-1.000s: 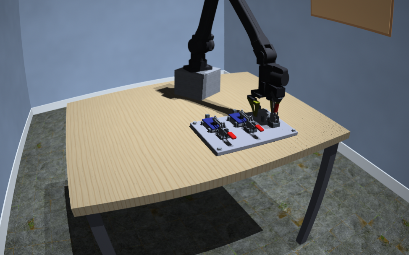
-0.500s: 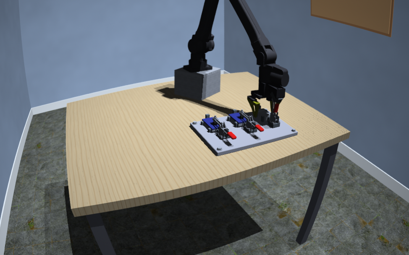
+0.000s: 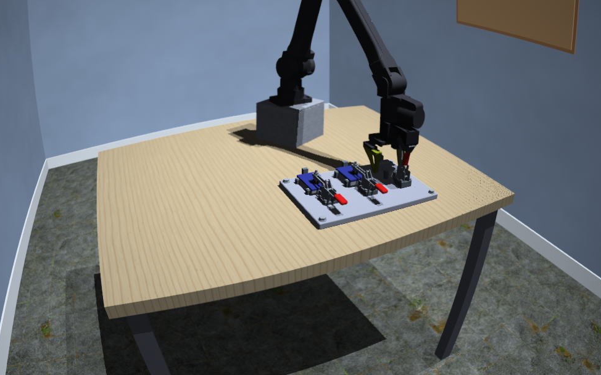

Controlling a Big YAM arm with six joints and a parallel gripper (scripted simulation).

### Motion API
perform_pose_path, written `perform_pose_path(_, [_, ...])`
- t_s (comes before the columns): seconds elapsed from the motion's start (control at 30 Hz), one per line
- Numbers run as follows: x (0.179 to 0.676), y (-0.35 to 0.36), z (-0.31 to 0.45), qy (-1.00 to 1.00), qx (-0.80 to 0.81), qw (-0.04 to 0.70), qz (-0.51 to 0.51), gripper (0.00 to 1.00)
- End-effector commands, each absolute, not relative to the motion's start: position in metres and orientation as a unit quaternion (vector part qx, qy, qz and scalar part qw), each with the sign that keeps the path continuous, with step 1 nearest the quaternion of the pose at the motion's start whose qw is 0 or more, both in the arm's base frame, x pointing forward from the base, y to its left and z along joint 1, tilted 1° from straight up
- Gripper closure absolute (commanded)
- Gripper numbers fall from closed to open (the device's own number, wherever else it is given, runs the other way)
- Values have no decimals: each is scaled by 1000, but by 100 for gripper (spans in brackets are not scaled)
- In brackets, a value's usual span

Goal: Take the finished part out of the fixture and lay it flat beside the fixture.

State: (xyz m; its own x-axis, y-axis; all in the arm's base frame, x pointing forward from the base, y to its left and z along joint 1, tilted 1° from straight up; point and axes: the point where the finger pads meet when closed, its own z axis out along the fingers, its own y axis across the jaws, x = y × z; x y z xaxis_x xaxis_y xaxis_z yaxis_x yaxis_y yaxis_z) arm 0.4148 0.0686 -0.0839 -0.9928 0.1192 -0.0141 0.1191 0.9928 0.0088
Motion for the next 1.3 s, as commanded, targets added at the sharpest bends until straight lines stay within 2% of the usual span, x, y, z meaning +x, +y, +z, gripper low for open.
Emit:
perform_pose_path(0.0, [426,76,-86,998,58,16,4,8])
perform_pose_path(1.27, [438,78,-82,998,58,25,6,8])
